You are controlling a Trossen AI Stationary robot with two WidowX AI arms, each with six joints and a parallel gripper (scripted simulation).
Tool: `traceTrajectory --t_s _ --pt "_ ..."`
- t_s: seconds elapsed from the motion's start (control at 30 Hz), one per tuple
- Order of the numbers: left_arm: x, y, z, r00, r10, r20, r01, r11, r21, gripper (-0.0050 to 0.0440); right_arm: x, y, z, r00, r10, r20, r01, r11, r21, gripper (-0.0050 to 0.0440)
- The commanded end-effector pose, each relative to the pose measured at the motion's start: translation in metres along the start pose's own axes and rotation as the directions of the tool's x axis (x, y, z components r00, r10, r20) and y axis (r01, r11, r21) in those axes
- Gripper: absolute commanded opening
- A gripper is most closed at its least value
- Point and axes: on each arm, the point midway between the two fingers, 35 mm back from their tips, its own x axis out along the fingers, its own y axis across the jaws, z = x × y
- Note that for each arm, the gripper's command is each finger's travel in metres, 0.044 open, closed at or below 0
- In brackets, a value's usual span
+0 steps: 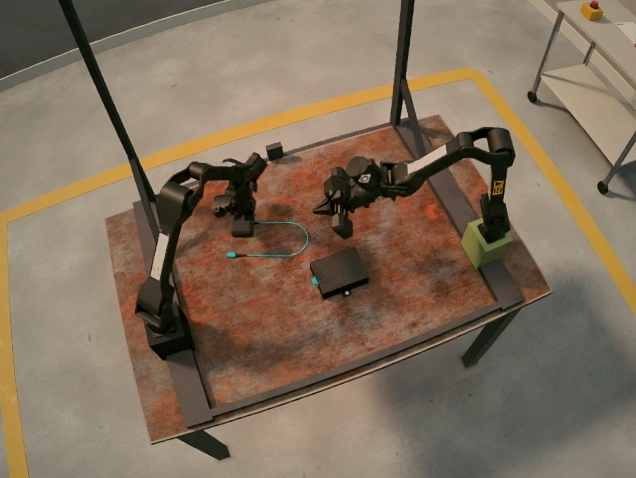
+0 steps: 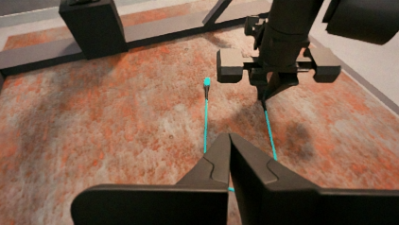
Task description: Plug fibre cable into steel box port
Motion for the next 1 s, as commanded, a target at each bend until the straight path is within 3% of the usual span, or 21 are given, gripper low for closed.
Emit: traceTrajectory --t_s 0.0,0.33,0.5,0.73,0.97 --pt "-0.003 0.001 0.009 1.000 0.003 0.022 -0.003 1.000 0.001 -0.0050 -0.012 -0.007 -0.004 0.999 -0.031 -0.016 0.031 1.000 -0.001 0.0000" --pt "-0.003 0.001 0.009 1.000 0.003 0.022 -0.003 1.000 0.001 -0.0050 -0.068 -0.010 -0.005 0.998 -0.054 -0.028 0.054 0.999 -0.003 -0.0005" --pt "-0.004 0.003 0.003 1.000 0.009 0.010 -0.009 1.000 0.000 -0.0050 -0.065 -0.008 -0.004 0.999 -0.039 -0.020 0.039 0.999 -0.003 -0.0020" --pt "-0.044 0.020 0.001 0.999 0.045 0.019 -0.045 0.999 -0.024 -0.0050 -0.063 -0.005 -0.003 0.999 -0.032 -0.017 0.032 0.999 -0.003 -0.0050" --pt "-0.109 0.044 -0.029 0.994 0.110 0.012 -0.109 0.992 -0.067 -0.0050 -0.063 -0.005 -0.003 0.999 -0.032 -0.017 0.032 0.999 -0.003 -0.0050"
